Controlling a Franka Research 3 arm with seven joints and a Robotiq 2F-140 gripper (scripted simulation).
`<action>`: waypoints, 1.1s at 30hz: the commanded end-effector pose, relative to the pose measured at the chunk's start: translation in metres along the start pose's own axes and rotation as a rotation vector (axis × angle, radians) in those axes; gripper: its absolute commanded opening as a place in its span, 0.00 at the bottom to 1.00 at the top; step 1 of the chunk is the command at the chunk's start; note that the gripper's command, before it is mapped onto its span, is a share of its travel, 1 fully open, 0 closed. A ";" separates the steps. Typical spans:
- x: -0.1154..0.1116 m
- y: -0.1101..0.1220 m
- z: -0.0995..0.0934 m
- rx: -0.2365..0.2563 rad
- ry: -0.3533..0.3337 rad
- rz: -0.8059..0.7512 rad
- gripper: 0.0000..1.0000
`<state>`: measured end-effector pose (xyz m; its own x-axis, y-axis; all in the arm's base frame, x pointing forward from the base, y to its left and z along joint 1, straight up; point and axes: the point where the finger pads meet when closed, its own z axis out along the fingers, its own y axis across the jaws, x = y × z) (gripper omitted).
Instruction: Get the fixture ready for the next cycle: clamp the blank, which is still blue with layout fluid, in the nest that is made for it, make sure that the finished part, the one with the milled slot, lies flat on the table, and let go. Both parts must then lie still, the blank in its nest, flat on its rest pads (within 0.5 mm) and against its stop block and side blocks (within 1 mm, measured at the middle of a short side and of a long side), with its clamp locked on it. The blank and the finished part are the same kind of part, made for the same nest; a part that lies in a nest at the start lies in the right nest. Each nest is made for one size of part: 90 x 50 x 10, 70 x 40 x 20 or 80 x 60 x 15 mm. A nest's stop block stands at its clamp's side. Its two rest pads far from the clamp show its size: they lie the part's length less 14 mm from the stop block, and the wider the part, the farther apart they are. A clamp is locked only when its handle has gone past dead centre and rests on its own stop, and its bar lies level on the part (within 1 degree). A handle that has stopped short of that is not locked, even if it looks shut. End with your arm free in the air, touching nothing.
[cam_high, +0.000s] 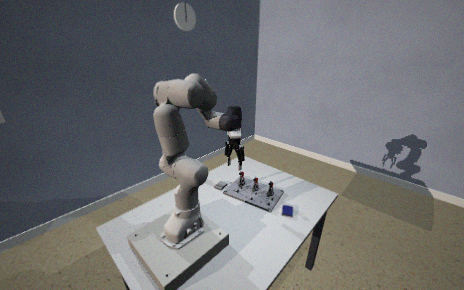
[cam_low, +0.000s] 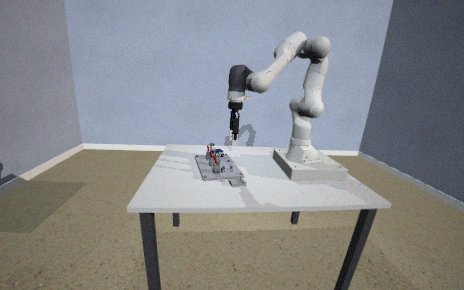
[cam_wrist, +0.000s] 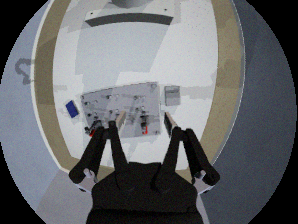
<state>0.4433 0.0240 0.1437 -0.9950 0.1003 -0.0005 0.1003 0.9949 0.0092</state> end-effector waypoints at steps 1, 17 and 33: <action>-0.006 -0.056 0.000 0.004 0.001 -0.106 0.58; -0.030 -0.235 -0.001 0.004 0.001 -0.106 0.58; -0.048 -0.364 -0.001 0.004 0.001 -0.106 0.58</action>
<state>0.4562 -0.3342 0.1431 -0.9929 0.1185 -0.0068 0.1186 0.9929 -0.0079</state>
